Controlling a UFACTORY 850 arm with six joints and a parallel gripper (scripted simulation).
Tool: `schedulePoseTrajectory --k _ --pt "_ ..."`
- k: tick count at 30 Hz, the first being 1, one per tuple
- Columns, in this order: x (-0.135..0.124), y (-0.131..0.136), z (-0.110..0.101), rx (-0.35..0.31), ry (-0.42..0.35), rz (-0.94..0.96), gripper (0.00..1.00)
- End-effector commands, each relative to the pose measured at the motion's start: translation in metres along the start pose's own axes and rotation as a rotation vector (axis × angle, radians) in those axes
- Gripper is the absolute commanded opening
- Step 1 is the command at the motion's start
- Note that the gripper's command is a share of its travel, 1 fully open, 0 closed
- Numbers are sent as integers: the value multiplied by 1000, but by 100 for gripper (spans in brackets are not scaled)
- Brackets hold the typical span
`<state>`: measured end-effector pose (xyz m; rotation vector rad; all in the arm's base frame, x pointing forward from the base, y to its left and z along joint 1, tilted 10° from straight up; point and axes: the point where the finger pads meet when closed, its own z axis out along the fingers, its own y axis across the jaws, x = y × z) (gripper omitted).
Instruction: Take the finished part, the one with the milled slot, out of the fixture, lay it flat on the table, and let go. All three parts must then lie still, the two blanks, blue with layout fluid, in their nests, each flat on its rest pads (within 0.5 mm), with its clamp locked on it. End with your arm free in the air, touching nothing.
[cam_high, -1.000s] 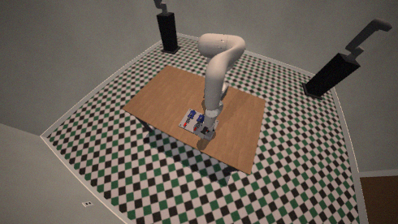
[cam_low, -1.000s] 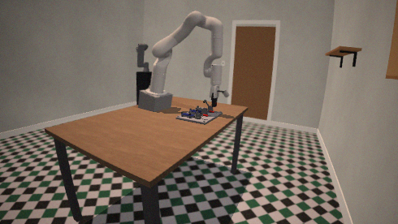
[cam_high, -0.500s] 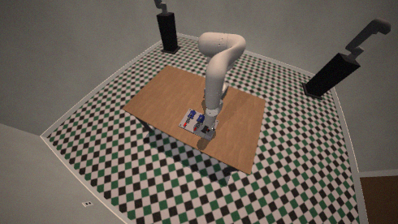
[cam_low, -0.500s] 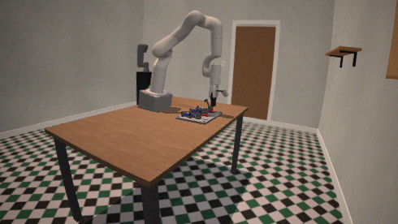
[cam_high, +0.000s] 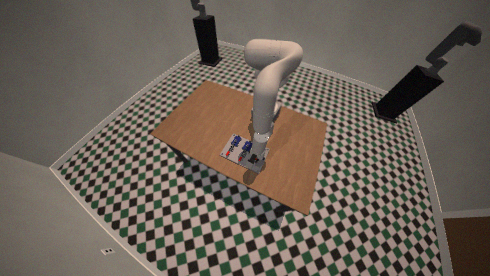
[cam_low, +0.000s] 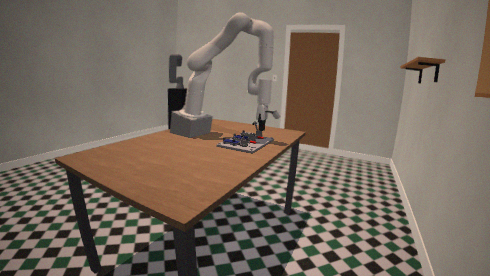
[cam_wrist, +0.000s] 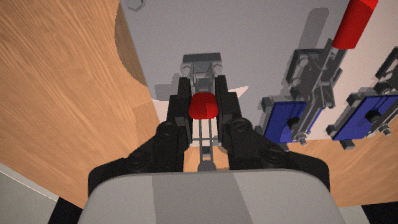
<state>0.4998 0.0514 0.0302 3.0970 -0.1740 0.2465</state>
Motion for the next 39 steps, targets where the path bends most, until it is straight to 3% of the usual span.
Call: schedulePoseTrajectory --k 1,39 --pt "-1 0 0 1 9 0 0" --pt "-8 0 0 0 9 0 0"
